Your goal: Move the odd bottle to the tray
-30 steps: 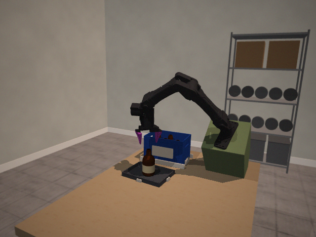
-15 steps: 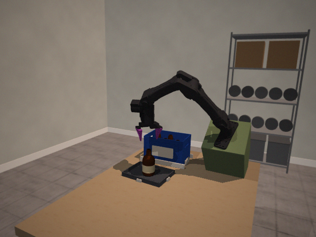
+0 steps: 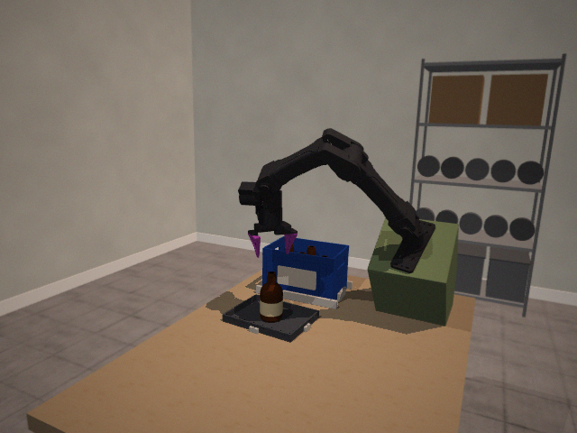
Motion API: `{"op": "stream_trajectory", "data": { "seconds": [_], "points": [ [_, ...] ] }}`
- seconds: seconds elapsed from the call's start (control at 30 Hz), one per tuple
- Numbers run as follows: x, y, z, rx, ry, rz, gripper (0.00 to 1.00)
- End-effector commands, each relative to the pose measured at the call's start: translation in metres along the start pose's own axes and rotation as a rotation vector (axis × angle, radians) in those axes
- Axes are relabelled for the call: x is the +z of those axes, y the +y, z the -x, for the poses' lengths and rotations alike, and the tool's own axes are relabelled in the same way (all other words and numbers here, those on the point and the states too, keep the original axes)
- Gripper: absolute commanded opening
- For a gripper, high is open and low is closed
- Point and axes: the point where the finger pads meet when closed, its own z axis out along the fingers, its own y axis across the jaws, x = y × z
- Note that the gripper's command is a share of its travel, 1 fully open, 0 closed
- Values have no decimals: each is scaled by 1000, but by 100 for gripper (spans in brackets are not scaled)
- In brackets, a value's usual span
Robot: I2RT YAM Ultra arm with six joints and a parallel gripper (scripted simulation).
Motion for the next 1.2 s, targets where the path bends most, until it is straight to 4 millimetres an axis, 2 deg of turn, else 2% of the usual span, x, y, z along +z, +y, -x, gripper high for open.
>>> {"op": "stream_trajectory", "data": {
  "seconds": [0.0, 0.13, 0.17, 1.17],
  "points": [
    [-23, 8, 7, -9, -38, 42, 100],
    [-23, 8, 7, -9, -38, 42, 100],
    [-24, 10, 8, -13, -42, 47, 0],
    [-24, 10, 8, -13, -42, 47, 0]
  ]
}}
